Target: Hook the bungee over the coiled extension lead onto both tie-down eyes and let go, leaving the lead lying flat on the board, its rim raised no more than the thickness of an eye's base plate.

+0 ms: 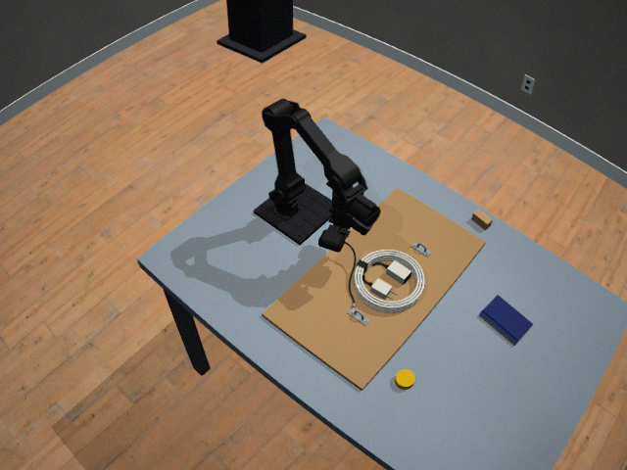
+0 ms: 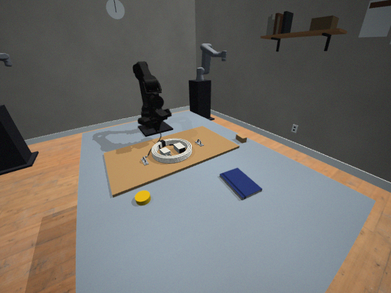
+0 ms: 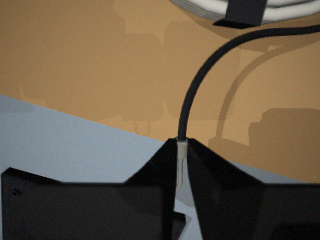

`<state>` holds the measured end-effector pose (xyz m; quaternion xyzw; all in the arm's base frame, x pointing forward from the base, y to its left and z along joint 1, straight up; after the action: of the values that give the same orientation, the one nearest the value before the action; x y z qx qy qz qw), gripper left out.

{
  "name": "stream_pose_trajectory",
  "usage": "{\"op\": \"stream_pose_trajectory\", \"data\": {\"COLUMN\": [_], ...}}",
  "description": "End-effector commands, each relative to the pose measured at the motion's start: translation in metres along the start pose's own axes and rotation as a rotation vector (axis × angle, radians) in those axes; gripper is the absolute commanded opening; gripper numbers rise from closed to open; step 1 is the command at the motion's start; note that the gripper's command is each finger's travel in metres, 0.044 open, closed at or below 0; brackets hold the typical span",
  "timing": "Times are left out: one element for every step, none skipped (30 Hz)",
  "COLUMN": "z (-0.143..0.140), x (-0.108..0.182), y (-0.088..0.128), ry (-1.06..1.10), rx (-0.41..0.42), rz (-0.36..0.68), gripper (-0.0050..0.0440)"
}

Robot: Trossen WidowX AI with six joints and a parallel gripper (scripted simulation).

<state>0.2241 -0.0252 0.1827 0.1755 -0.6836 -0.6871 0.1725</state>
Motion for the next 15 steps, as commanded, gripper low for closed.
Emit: {"op": "stream_pose_trajectory", "data": {"z": [-0.0004,-0.0004,-0.0004,-0.0008,-0.0002,0.0,-0.0003,-0.0013,-0.0013,-0.0014,-0.0015,-0.0016,-0.0017,-0.0018,-0.0019], "x": [-0.0007,-0.0007,-0.0007,-0.0013,-0.0003,0.0001,-0.0005,-0.0031,-0.004,-0.0047,-0.0055,-0.0064,-0.0074,-0.0084,-0.0094], "y": [0.013,0.013,0.013,0.0116,0.0101,0.0093,0.0102,0.0082,0.0088,0.009,0.0092,0.0095,0.0098,0.0101,0.0103], "ry": [0.004,0.004,0.004,0.004,0.004,0.002,-0.003,-0.006,-0.008,-0.013,-0.02,-0.027,-0.035,-0.043,-0.051], "rx": [0.019,0.019,0.019,0.014,0.01,0.011,0.013,0.006,0.008,0.008,0.008,0.008,0.009,0.009,0.009], "rz": [-0.024,-0.024,-0.024,-0.016,-0.011,-0.007,-0.009,0.0,-0.002,-0.002,-0.002,-0.002,-0.002,-0.003,-0.003], "gripper": [-0.005,-0.005,-0.005,-0.005,-0.005,-0.005,-0.005,-0.005,-0.005,-0.005,-0.005,-0.005,-0.005,-0.005,-0.005]}}
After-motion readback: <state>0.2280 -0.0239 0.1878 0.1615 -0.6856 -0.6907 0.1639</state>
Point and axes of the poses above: the point midway between the two fingers, 35 mm back from their tips, its own y axis back along the fingers, its own z axis across the jaws, x = y × z, the point moved 10 cm from there along y, back along the fingers, and after that the axes turned 12 degrees about y, right-handed, at the moved point
